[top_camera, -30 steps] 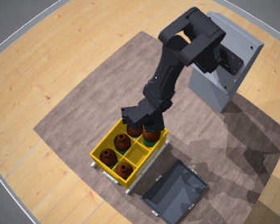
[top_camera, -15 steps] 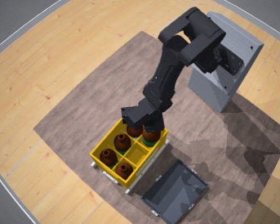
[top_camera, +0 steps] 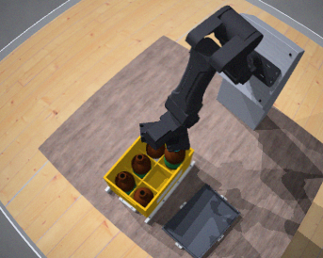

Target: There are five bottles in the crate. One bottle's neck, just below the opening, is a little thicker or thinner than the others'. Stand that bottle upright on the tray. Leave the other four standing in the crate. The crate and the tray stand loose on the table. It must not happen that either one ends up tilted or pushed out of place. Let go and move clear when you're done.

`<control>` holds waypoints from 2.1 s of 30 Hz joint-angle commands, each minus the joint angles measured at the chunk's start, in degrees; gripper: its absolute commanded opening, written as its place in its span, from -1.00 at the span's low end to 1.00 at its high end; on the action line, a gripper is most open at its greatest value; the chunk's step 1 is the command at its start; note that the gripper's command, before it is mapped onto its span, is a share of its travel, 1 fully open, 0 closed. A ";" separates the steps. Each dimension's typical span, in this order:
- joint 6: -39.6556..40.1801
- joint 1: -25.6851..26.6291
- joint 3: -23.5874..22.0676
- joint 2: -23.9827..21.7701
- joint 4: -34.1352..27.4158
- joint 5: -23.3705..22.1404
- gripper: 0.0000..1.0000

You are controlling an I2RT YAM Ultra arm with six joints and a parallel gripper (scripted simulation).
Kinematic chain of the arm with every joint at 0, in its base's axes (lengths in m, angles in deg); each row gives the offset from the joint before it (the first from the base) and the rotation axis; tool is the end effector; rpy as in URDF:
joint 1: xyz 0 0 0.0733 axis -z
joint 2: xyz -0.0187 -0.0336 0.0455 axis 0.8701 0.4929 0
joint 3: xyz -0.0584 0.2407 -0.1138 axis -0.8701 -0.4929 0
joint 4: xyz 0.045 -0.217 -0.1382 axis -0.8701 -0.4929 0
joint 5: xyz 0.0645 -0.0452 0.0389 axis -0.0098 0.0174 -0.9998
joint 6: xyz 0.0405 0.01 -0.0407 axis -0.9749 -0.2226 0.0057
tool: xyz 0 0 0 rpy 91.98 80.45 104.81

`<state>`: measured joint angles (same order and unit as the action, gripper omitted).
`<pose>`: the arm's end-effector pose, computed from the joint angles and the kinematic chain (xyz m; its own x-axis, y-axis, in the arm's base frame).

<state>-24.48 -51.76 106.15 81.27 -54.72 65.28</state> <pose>0.2153 -0.0260 0.2427 -0.4101 0.6074 -0.6804 0.3030 0.7944 0.5265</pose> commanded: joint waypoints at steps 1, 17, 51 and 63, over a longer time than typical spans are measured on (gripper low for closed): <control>0.48 1.16 1.46 -2.23 -1.66 -0.10 -1.00; 0.85 1.88 1.85 -6.29 -6.12 -0.90 -1.00; 1.35 2.86 2.68 -10.43 -11.21 -1.55 -1.00; 1.33 2.86 2.68 -10.43 -11.22 -1.54 -1.00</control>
<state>-23.54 -49.77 107.01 72.81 -65.02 63.79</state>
